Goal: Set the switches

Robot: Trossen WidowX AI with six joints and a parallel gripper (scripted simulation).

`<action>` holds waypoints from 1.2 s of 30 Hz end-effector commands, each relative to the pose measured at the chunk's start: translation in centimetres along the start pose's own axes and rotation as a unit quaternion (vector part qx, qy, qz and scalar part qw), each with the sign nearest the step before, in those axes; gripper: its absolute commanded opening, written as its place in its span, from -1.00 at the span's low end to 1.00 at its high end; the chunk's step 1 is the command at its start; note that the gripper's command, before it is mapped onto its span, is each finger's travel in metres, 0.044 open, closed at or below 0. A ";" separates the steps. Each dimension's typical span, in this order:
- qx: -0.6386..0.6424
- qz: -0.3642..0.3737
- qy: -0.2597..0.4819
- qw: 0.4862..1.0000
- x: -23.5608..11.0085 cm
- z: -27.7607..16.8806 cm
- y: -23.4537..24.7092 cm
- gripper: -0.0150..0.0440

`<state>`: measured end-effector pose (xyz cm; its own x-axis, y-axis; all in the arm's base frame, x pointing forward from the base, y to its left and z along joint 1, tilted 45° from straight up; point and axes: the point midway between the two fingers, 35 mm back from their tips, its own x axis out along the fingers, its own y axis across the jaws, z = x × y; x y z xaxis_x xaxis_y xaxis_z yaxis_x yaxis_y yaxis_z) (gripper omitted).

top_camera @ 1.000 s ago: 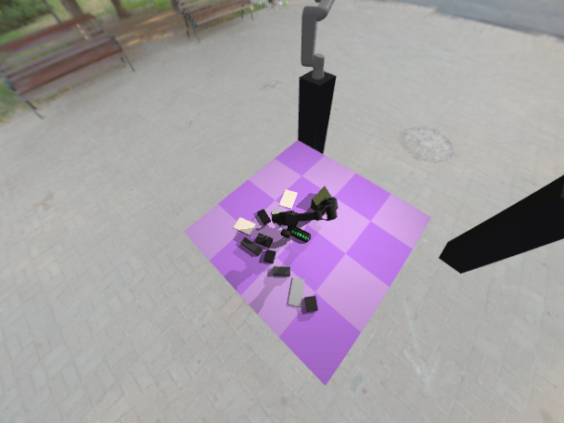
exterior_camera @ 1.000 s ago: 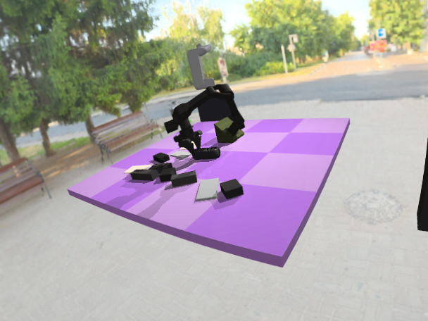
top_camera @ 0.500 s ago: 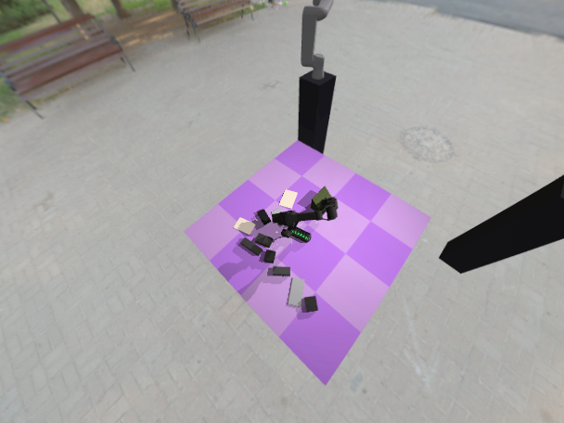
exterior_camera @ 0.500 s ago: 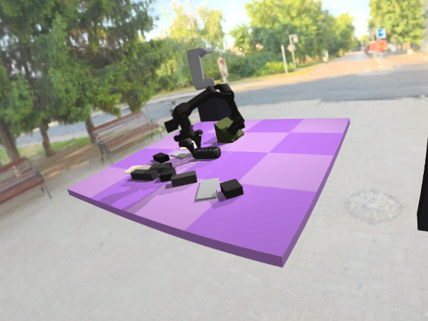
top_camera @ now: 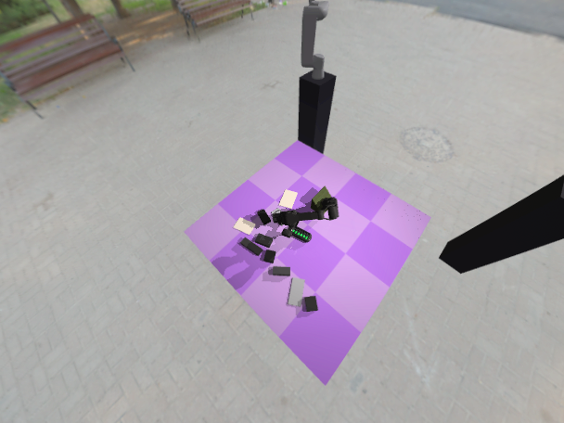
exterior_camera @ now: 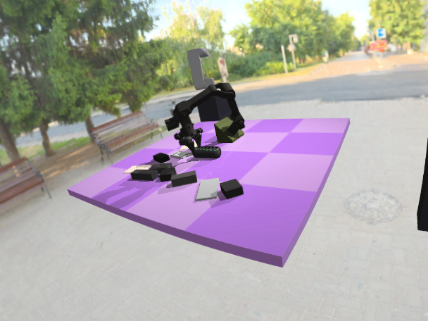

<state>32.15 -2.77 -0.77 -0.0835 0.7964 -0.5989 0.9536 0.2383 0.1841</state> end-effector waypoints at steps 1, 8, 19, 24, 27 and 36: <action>0.001 0.003 -0.005 1.000 -0.6 -0.3 0.0 0.65; 0.002 0.003 -0.013 1.000 -1.0 -0.6 0.0 0.65; 0.002 0.003 -0.025 1.000 -1.7 -1.3 0.0 0.65; 0.002 0.003 -0.030 1.000 -2.0 -1.5 0.0 0.65; 0.002 0.003 -0.033 0.999 -2.2 -1.7 0.0 0.65; 0.002 0.002 -0.043 0.999 -2.6 -2.3 0.0 0.65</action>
<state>31.77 -3.46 2.12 -0.0610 0.7509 -0.6575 0.9537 0.2382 0.1836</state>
